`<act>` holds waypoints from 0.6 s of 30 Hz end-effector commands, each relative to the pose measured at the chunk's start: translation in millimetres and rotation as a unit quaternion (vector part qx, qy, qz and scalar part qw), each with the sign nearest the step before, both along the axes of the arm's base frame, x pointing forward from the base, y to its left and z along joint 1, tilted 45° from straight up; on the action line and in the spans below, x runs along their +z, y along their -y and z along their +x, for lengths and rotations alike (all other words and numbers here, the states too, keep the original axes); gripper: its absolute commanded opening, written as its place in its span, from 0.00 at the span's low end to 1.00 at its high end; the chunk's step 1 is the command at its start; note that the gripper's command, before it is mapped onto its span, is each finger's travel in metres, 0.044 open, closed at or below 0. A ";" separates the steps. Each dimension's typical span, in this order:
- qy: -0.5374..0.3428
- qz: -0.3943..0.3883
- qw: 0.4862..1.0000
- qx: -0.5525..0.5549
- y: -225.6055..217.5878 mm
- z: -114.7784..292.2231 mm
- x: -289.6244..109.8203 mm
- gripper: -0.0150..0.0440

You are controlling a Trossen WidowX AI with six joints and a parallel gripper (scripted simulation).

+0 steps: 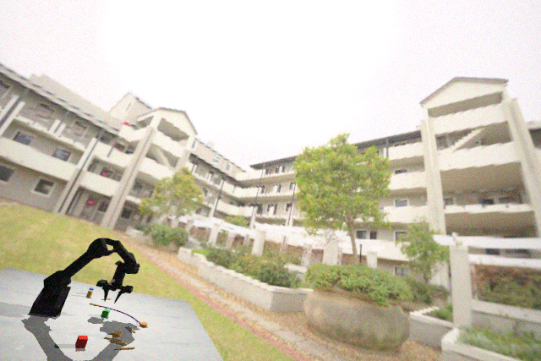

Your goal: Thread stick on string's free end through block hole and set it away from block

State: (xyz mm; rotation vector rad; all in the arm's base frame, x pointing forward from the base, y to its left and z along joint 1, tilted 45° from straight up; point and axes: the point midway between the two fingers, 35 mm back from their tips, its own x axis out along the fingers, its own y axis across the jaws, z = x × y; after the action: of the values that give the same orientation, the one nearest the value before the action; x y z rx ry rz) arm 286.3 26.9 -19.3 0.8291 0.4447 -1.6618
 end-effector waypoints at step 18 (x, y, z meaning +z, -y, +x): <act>-0.004 -0.002 1.000 0.001 23.9 -3.3 -24.7 0.67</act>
State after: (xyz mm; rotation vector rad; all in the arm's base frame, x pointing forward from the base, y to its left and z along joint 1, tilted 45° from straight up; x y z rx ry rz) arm 284.7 6.7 -40.7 0.8308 0.4458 -1.6633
